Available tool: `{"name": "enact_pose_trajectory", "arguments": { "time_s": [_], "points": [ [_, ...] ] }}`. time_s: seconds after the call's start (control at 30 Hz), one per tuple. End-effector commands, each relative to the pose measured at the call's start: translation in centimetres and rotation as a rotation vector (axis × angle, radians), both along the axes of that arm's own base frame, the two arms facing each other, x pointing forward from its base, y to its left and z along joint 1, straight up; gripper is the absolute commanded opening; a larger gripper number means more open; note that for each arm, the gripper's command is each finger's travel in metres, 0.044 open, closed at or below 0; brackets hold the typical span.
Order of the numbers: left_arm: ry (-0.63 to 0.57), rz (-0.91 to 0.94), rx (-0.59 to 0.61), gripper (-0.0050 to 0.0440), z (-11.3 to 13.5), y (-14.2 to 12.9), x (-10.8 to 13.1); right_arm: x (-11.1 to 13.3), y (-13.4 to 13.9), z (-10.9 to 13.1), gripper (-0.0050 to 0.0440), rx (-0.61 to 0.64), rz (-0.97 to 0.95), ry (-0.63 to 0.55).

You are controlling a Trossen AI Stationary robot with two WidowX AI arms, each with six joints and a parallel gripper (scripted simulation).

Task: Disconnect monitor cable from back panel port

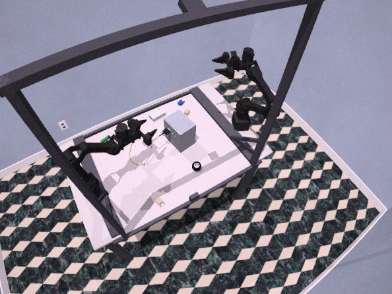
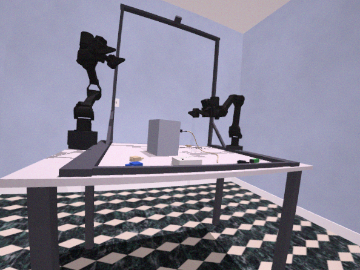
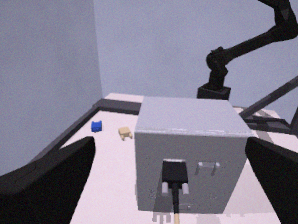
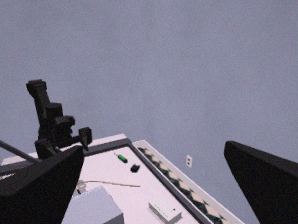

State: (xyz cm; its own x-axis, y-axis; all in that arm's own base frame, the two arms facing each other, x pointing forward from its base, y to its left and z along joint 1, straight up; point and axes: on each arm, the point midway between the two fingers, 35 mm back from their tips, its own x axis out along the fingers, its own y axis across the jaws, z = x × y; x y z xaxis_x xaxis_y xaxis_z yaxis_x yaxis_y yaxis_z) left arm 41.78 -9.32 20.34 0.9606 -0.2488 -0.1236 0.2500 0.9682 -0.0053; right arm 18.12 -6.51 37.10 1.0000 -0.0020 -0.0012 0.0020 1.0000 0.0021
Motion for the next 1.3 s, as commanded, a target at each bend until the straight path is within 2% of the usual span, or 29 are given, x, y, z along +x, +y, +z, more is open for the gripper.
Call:
{"name": "enact_pose_trajectory", "arguments": {
  "time_s": [0.0, 0.33, 1.0, 1.07, 1.2, 1.27],
  "points": [
    [-0.017, -0.033, 0.003, 0.044, -0.3, -1.4, 0.9, -1.4, 1.3, 0.9, 0.044, -0.012, 0.002, -0.005],
    [-0.001, -0.062, 0.006, 0.044, -2.1, -2.7, 1.4, -2.3, 2.5, 1.2, 0.044, -0.008, 0.002, -0.003],
    [0.0, -0.065, 0.007, 0.044, -2.5, -2.8, 1.5, -2.4, 2.6, 1.2, 0.044, -0.008, 0.002, -0.002],
    [0.0, -0.065, 0.007, 0.044, -3.9, -2.8, 1.7, -2.4, 2.6, 1.2, 0.044, -0.008, 0.002, -0.002],
    [0.008, -0.065, 0.009, 0.044, -8.8, -2.8, 1.8, -2.4, 2.6, 1.2, 0.044, -0.008, 0.002, -0.002],
    [0.001, -0.065, 0.007, 0.044, -9.9, -2.8, 1.6, -2.4, 2.6, 1.2, 0.044, -0.008, 0.002, -0.002]
  ]
}}
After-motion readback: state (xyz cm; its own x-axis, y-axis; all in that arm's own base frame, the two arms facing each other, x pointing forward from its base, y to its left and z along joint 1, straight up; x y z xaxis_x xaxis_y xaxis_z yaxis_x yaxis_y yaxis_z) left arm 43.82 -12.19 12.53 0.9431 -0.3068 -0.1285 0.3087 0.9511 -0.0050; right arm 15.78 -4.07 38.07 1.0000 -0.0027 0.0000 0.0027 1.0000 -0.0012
